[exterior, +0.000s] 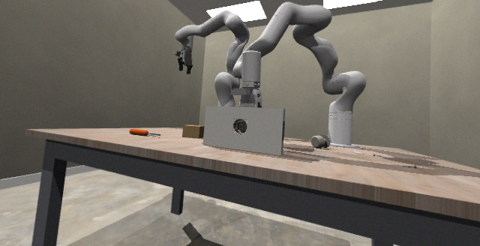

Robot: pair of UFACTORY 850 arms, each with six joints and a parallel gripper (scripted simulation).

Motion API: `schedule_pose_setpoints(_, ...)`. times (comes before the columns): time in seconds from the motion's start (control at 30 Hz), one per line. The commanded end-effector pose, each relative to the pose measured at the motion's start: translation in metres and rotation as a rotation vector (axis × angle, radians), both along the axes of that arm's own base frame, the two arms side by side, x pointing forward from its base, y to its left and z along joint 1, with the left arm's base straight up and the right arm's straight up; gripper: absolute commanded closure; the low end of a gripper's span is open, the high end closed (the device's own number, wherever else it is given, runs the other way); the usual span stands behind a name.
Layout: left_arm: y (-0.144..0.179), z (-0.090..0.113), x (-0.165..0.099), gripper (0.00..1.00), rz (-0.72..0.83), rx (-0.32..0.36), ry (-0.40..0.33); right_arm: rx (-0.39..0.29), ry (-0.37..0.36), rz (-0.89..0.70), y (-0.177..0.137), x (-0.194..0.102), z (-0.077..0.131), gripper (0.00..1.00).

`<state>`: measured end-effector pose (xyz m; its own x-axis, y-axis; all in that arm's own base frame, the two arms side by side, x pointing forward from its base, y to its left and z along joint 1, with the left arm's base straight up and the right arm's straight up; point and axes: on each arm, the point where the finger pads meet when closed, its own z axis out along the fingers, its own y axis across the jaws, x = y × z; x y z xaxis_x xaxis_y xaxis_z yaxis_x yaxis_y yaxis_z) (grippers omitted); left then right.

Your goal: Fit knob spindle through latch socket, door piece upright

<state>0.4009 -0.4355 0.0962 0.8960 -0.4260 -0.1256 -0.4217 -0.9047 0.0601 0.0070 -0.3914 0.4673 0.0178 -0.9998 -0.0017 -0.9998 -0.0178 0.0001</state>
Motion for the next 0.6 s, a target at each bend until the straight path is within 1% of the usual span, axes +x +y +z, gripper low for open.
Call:
schedule_pose_setpoints(0.0,0.0108,-0.0002,0.0039,0.39,0.036,0.009,-0.017,-0.002,0.000,0.000,-0.0004,0.0000,0.0008,0.00)
schedule_pose_setpoints(0.17,0.0115,-0.0003,0.0041,0.39,0.063,0.011,-0.022,-0.002,0.000,0.000,-0.0004,0.0000,0.0008,0.00)
schedule_pose_setpoints(0.27,0.0125,-0.0004,0.0044,0.39,0.141,0.019,-0.035,-0.002,0.000,0.000,-0.0004,0.0000,0.0008,0.00)
schedule_pose_setpoints(0.43,0.0145,-0.0006,0.0049,0.39,0.314,0.030,-0.062,-0.002,0.000,0.000,-0.0004,0.0000,0.0008,0.00)
schedule_pose_setpoints(0.5,0.0145,-0.0006,0.0049,0.39,0.314,0.030,-0.062,-0.002,0.000,0.000,-0.0004,0.0000,0.0008,0.00)
schedule_pose_setpoints(0.57,0.0150,-0.0007,0.0050,0.39,0.361,0.032,-0.070,-0.002,0.000,0.000,-0.0004,0.0000,0.0008,0.00)
